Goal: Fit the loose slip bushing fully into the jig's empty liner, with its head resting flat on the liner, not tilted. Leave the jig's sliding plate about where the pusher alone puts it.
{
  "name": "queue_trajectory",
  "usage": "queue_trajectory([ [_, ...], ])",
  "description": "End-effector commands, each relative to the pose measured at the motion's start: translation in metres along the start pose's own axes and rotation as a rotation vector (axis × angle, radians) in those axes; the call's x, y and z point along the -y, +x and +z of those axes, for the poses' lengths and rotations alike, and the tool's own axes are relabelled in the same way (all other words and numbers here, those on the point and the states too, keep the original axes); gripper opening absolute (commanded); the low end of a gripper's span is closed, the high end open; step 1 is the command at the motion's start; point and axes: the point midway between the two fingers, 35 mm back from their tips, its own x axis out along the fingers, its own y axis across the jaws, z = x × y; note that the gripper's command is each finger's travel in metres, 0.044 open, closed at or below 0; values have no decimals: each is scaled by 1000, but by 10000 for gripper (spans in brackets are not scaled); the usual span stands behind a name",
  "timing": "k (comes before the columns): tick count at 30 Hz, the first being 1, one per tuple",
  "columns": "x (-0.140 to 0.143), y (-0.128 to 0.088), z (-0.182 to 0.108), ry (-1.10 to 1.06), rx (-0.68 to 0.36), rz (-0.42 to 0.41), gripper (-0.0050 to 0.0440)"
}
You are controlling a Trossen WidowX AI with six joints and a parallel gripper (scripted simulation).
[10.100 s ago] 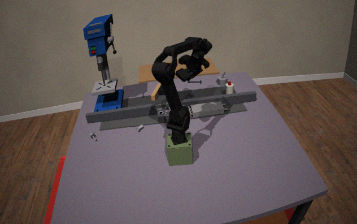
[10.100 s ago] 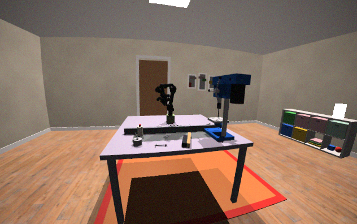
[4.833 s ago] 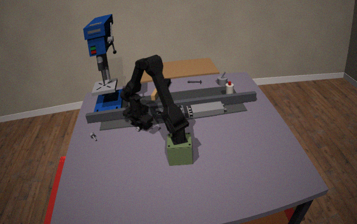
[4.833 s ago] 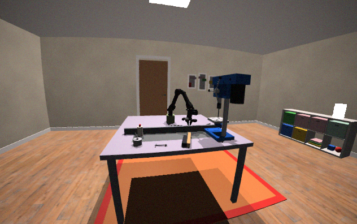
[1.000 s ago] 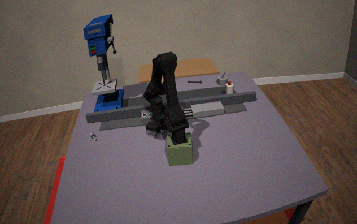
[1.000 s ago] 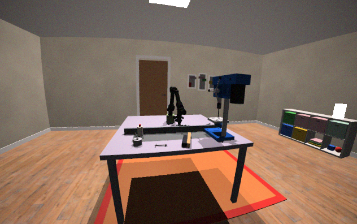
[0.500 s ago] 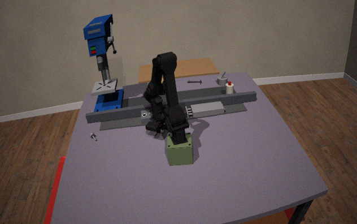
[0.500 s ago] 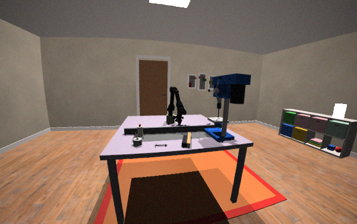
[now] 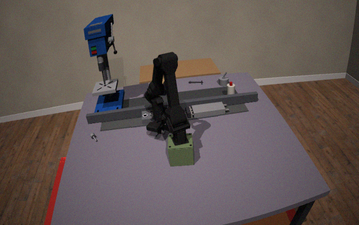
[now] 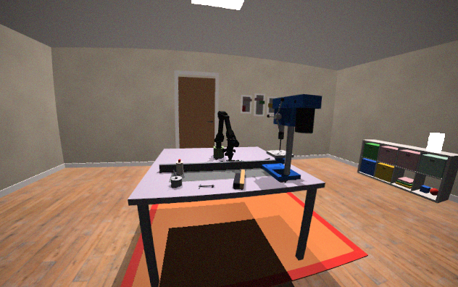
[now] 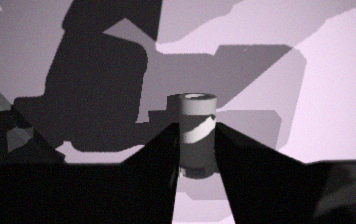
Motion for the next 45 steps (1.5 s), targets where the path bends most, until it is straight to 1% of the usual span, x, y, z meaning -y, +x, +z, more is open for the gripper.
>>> queue_trajectory([
  [1,-2,-3,-3,0,-11,9,144],
  [3,-2,-3,-3,0,-11,9,144],
  [4,-2,-3,-3,0,-11,9,155],
  [9,-2,-3,-3,0,-11,9,155],
  [10,-2,-3,-3,0,-11,9,175],
  [21,-2,-3,-3,0,-11,9,175],
  [24,-8,-21,-11,2,-26,20,175],
  [25,-9,-33,-12,2,-26,20,175],
  [27,-17,-61,-23,4,-69,53,175],
  [29,-17,-73,-23,4,-71,55,175],
  [35,-14,-103,-18,4,-61,48,175],
  [37,-14,-103,-18,4,-61,48,175],
  [38,-7,-108,-10,2,-26,22,175],
  [39,-8,-118,-11,3,-43,35,175],
  [41,-4,-126,-6,2,-26,22,175],
  [45,-4,-128,-5,4,-26,22,175],
])
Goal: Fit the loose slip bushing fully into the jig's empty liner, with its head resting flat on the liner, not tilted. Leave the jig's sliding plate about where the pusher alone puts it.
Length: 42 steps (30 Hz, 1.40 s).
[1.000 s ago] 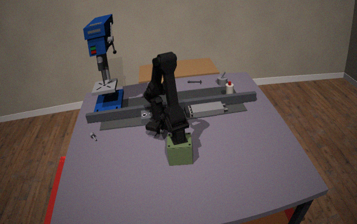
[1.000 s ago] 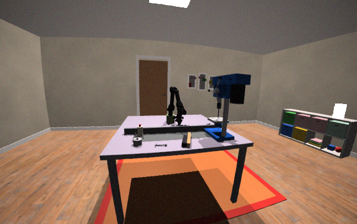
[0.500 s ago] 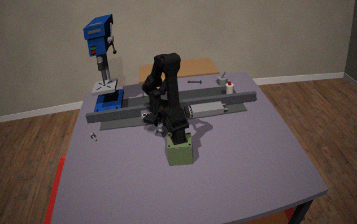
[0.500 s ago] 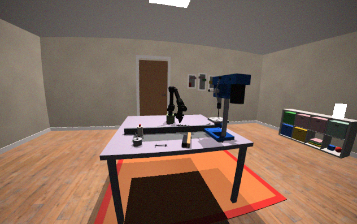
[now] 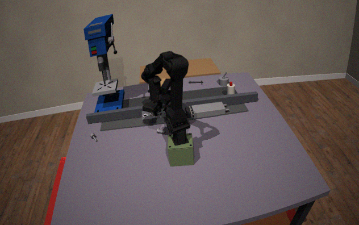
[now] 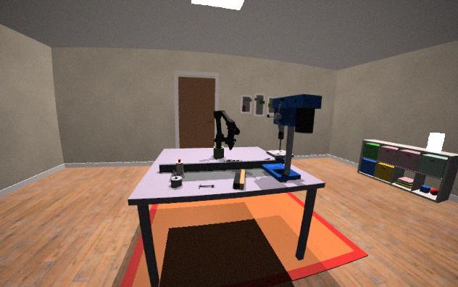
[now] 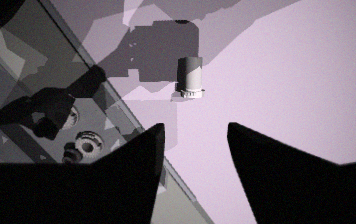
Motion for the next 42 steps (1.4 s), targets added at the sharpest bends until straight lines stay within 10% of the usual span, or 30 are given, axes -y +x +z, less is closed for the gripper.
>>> queue_trajectory([
  [1,-1,-15,0,5,-9,10,175],
  [42,1,-11,2,2,4,-2,175],
])
